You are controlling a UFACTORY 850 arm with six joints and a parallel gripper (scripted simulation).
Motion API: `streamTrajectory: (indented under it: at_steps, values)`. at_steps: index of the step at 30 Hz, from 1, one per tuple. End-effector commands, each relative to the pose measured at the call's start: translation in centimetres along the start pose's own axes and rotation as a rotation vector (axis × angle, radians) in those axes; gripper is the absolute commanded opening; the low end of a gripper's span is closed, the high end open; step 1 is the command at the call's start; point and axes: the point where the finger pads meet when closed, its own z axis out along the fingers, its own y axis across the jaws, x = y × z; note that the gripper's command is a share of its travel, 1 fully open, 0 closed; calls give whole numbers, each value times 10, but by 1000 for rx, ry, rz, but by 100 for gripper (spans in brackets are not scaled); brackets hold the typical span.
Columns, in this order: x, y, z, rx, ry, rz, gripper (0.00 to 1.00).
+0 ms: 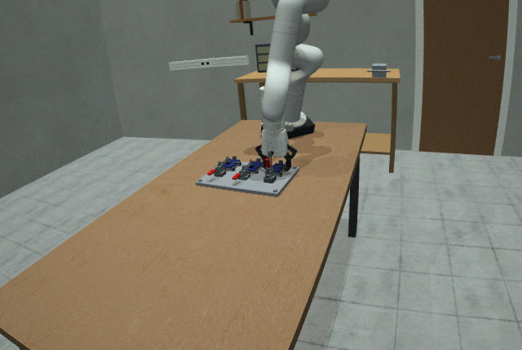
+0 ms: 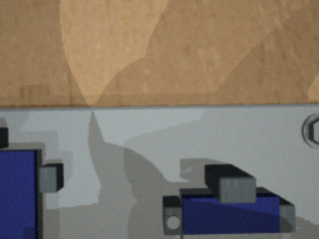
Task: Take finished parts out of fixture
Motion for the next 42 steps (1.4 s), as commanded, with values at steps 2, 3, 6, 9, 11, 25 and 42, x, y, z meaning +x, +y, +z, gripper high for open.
streamTrajectory:
  at_steps: [2,3,6,9,11,25,42]
  values:
    - [-1,0,1,-1,-2,0,100]
    - [-1,0,1,-1,-2,0,100]
    - [-1,0,1,-1,-2,0,100]
    - [-1,0,1,-1,-2,0,100]
    - [-1,0,1,-1,-2,0,100]
    - [-1,0,1,-1,-2,0,0]
    - [-1,0,1,-1,-2,0,0]
